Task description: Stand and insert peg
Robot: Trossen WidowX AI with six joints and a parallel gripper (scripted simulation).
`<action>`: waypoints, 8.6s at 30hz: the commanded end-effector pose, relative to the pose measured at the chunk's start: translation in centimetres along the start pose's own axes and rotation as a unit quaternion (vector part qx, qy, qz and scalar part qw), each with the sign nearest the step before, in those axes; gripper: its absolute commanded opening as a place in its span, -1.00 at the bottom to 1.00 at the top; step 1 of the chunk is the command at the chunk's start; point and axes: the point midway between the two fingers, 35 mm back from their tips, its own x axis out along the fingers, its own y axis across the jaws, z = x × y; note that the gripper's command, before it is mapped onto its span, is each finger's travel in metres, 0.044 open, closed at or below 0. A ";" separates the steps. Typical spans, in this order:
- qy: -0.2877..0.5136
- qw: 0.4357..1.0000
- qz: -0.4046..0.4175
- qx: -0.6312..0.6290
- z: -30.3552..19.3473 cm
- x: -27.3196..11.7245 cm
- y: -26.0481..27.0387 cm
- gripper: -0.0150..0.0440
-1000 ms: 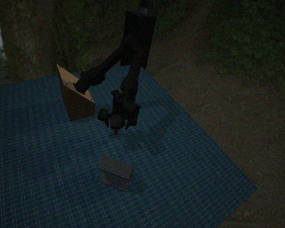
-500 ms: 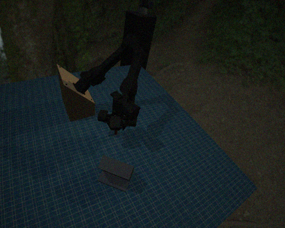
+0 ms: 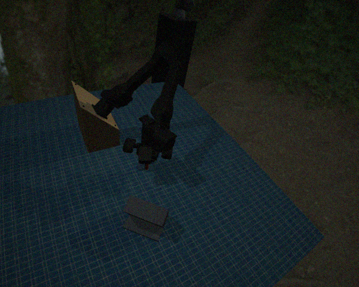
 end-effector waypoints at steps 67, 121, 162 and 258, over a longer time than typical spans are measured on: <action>-0.111 0.983 -0.145 -0.006 3.1 -6.2 -1.3 -0.49; -0.346 0.914 -0.212 -0.018 6.5 -5.7 2.3 -0.49; -0.501 0.851 -0.157 -0.016 7.4 -6.0 6.9 -0.49; -0.534 0.834 -0.136 -0.012 14.5 -2.7 6.2 -0.49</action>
